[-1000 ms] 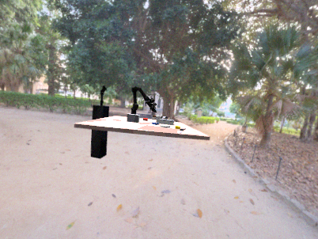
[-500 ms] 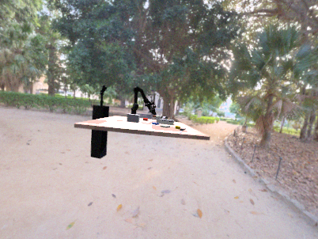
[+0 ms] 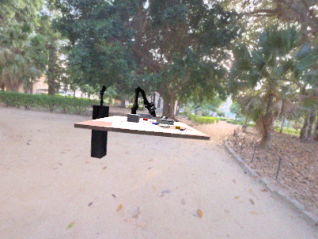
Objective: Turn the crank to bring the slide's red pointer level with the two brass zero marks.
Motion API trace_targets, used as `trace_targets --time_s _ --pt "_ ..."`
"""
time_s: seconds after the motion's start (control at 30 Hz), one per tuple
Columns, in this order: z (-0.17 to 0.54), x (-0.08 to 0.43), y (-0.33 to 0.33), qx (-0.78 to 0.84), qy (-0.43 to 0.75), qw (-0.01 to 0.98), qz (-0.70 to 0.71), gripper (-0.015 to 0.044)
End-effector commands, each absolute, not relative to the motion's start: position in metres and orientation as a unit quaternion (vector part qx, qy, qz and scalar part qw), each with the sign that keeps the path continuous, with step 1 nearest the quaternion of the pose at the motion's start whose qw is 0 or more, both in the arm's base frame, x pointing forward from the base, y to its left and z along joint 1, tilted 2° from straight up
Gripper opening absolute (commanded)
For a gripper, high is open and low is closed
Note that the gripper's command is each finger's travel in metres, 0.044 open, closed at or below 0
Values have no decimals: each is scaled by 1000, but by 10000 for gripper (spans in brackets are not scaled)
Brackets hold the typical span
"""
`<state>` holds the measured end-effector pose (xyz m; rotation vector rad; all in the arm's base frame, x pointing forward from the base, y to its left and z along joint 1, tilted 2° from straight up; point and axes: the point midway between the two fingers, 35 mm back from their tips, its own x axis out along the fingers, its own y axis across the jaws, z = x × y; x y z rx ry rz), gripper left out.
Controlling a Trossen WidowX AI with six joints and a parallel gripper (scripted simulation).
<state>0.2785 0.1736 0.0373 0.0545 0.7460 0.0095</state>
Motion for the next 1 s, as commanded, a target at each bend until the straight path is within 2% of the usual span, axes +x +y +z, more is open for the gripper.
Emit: trace_targets --time_s 0.0,0.5,0.97 --pt "31 278 173 26 365 931 2 440" --pt "10 277 172 26 365 931 2 440" --pt "10 277 172 26 365 931 2 72"
